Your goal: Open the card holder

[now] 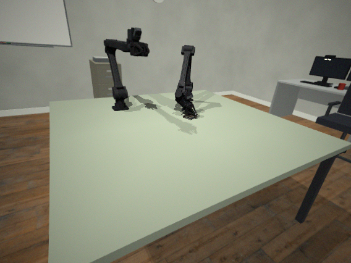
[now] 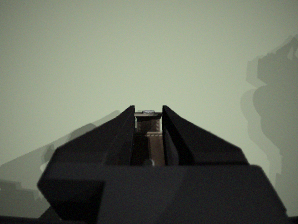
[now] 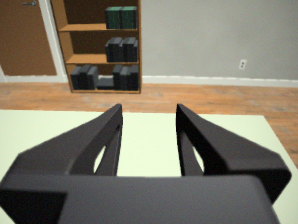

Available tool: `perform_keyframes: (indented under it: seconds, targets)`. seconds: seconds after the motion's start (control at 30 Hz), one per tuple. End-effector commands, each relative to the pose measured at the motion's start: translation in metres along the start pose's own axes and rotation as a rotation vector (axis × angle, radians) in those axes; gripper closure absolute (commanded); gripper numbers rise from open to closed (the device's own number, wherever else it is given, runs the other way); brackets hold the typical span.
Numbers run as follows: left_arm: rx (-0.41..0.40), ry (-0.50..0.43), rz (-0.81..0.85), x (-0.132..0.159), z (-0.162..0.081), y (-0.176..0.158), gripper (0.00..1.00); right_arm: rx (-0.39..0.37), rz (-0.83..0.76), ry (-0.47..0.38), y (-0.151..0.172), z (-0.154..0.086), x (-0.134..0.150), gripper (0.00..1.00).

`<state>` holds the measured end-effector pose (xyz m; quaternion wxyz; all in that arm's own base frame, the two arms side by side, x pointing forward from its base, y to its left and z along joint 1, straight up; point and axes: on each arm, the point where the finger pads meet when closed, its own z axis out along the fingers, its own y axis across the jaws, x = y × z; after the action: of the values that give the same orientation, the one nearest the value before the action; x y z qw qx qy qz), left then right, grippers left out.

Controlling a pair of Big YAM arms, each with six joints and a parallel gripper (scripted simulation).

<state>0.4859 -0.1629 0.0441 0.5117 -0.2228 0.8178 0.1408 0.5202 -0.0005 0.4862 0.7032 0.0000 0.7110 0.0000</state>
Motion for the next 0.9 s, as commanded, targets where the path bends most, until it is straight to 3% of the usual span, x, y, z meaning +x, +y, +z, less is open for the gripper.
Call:
perform_keyframes:
  seconds: [0.0,0.17,0.33,0.57,0.7,0.87]
  targets:
    - [0.011,-0.006,-0.002,-0.004,0.000,-0.011,0.79,0.000,0.000,-0.034,0.000,0.000,-0.020,0.64]
    - [0.011,-0.006,-0.002,-0.004,0.000,-0.011,0.79,0.000,0.000,-0.034,0.000,0.000,-0.020,0.64]
    - [0.022,-0.017,-0.036,-0.023,-0.012,-0.016,0.79,0.000,0.000,-0.034,0.000,0.000,-0.020,0.64]
    - [0.015,-0.009,-0.018,-0.017,-0.010,-0.018,0.79,0.000,0.000,-0.034,0.000,0.000,-0.020,0.64]
    - [0.029,-0.024,-0.053,-0.038,-0.020,-0.023,0.79,0.000,0.000,-0.034,0.000,0.000,-0.020,0.64]
    - [0.018,-0.012,-0.030,-0.028,-0.022,-0.019,0.79,0.000,0.000,-0.034,0.000,0.000,-0.020,0.64]
